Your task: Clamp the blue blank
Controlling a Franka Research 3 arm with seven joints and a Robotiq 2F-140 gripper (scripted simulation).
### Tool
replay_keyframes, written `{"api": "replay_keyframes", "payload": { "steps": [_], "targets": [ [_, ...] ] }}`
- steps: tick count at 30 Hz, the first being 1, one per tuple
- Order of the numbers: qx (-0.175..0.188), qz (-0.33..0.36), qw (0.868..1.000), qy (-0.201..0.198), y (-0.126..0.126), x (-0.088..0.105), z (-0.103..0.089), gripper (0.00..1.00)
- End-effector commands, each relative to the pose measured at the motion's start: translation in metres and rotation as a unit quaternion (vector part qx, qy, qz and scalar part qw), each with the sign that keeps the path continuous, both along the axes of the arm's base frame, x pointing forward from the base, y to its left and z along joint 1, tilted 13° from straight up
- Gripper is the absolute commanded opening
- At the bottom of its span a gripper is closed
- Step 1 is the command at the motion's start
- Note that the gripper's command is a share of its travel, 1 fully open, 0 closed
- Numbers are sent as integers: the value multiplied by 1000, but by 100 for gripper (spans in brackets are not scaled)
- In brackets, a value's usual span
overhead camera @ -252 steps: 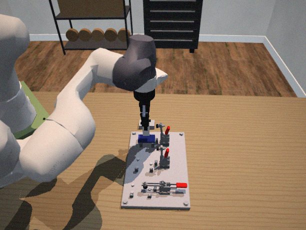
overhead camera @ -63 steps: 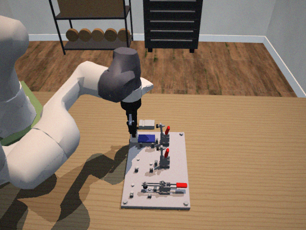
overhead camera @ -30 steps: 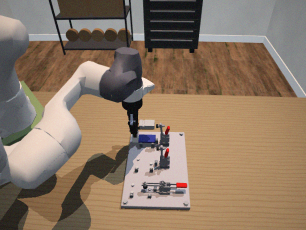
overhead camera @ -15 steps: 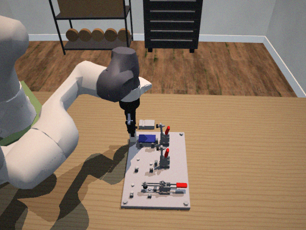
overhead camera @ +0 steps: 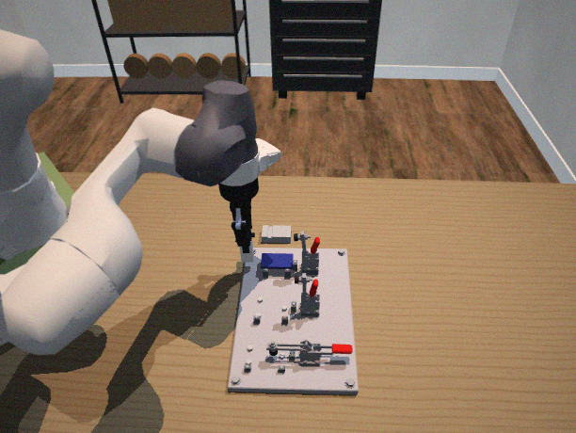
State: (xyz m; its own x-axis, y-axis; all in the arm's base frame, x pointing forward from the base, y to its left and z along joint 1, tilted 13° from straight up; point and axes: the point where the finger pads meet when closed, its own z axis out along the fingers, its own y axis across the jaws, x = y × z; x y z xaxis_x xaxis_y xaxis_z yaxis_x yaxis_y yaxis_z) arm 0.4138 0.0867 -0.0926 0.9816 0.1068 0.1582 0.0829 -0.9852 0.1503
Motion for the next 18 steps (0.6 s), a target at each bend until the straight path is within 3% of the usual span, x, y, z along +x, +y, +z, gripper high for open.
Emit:
{"api": "replay_keyframes", "payload": {
  "steps": [1,5,18],
  "targets": [
    [-2,-5,1000,2,-1,-4,14,0],
    [-2,-5,1000,2,1,-6,25,0],
    [-2,-5,1000,2,1,-6,26,0]
  ]
}}
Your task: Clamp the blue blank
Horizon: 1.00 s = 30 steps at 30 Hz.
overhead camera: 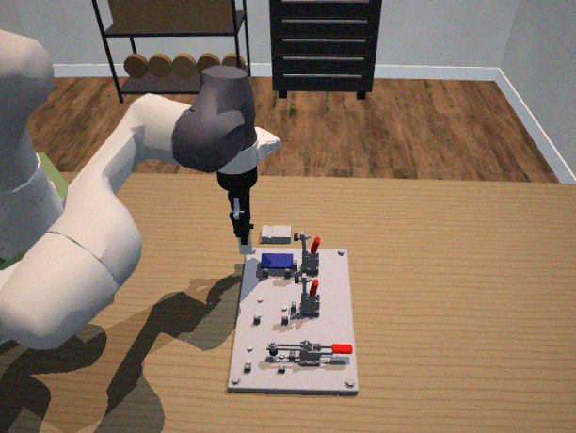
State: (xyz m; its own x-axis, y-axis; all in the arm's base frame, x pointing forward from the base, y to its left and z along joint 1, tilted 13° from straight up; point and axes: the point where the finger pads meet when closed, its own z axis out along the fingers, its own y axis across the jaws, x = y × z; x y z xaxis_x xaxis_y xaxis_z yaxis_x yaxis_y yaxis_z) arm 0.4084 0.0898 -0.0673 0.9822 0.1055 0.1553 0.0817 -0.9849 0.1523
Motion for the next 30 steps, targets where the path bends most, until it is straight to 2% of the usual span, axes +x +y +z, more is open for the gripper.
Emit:
{"api": "replay_keyframes", "payload": {
  "steps": [1,22,30],
  "targets": [
    [-1,-4,1000,0,-2,-1,1,0],
    [-1,-4,1000,0,-2,0,1,0],
    [-1,-4,1000,0,6,9,1,0]
  ]
}}
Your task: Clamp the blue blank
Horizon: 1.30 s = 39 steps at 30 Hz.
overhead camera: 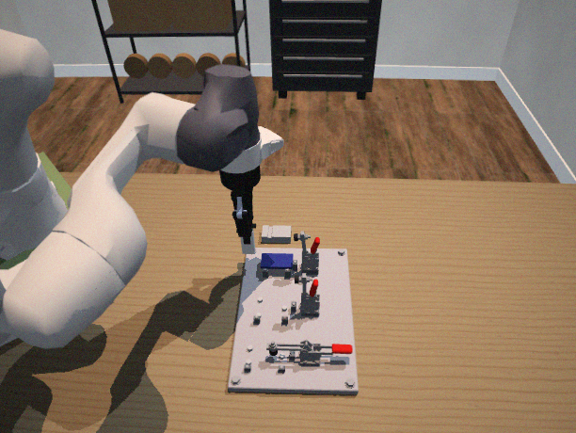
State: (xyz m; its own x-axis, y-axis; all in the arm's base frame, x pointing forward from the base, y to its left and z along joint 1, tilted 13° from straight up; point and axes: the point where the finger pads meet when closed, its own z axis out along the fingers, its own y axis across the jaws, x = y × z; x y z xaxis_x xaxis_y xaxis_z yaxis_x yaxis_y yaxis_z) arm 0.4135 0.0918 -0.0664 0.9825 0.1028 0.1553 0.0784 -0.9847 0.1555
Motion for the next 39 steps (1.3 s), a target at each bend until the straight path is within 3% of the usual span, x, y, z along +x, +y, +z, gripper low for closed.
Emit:
{"api": "replay_keyframes", "payload": {
  "steps": [1,11,24,39],
  "targets": [
    [0,-3,1000,1,7,7,1,0],
    [0,-3,1000,1,42,46,3,0],
    [0,-3,1000,1,50,57,2,0],
    [0,-3,1000,1,46,62,-31,0]
  ]
}}
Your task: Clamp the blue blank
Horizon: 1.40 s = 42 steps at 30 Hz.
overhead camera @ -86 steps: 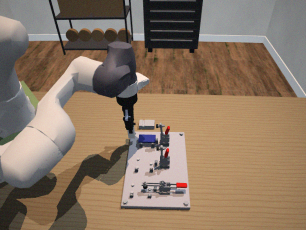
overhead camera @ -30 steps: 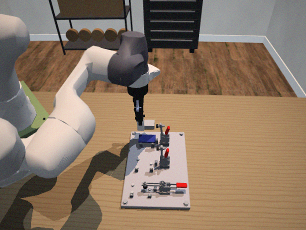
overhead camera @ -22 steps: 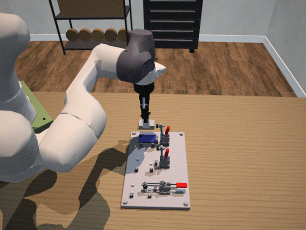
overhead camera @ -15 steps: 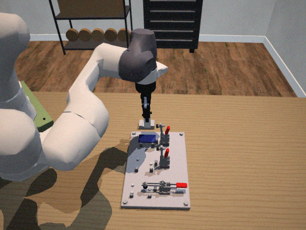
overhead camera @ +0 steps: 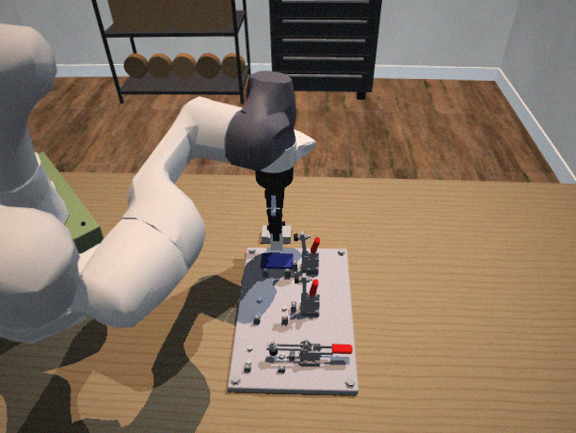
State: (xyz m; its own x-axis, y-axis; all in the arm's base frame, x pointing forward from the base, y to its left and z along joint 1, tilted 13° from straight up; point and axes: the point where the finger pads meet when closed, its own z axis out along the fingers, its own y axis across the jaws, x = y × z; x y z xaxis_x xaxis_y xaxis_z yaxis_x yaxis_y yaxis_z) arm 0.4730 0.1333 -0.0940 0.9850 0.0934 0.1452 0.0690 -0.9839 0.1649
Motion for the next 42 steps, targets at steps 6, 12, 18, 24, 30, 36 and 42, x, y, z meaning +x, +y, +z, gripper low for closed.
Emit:
{"api": "replay_keyframes", "payload": {
  "steps": [6,12,18,24,30,36,42],
  "targets": [
    [6,3,1000,-4,4,3,-4,0],
    [6,3,1000,-4,4,3,-4,0],
    [6,3,1000,-4,4,3,-4,0],
    [6,3,1000,-4,5,4,-7,0],
    [6,3,1000,-4,5,4,-9,0],
    [6,3,1000,-4,6,4,-9,0],
    [6,3,1000,-4,6,4,-9,0]
  ]
}}
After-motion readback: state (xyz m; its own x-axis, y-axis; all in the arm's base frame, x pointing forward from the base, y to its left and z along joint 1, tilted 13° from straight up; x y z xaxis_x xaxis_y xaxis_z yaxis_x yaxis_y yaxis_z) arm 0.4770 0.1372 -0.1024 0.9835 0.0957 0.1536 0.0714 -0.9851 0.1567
